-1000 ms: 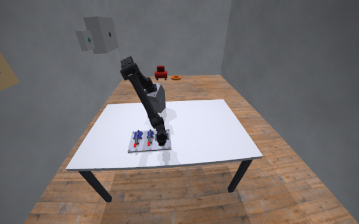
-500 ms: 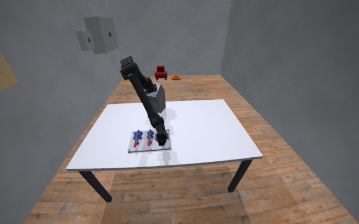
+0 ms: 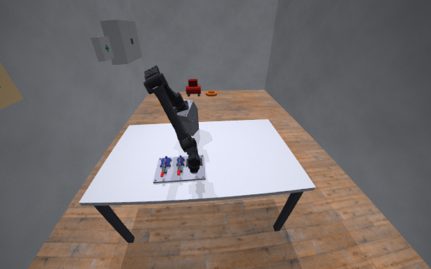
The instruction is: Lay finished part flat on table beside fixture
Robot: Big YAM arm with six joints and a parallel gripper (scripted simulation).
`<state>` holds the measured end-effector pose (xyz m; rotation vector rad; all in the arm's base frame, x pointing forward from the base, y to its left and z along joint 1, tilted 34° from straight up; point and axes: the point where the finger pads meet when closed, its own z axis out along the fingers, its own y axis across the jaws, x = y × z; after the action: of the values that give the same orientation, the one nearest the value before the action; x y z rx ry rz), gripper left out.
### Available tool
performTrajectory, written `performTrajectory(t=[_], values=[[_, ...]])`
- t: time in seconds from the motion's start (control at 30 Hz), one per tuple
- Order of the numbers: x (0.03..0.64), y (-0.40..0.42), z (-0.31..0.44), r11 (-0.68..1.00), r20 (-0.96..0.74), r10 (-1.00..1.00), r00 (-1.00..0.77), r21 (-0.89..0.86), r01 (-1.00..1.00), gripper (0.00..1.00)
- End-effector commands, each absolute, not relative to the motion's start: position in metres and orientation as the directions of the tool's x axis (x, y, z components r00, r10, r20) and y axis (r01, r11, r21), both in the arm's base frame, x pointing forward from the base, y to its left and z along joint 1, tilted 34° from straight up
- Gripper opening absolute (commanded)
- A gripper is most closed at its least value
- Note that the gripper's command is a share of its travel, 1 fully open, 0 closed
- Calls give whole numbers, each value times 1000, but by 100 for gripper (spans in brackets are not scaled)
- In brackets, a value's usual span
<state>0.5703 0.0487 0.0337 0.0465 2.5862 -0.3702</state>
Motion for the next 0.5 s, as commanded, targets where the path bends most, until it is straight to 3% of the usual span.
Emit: performTrajectory(t=[0.0, 0.47], values=[[554, 59, 45, 963, -503, -42, -863, -250, 98, 0], [543, 60, 46, 963, -502, -42, -864, -250, 98, 0]])
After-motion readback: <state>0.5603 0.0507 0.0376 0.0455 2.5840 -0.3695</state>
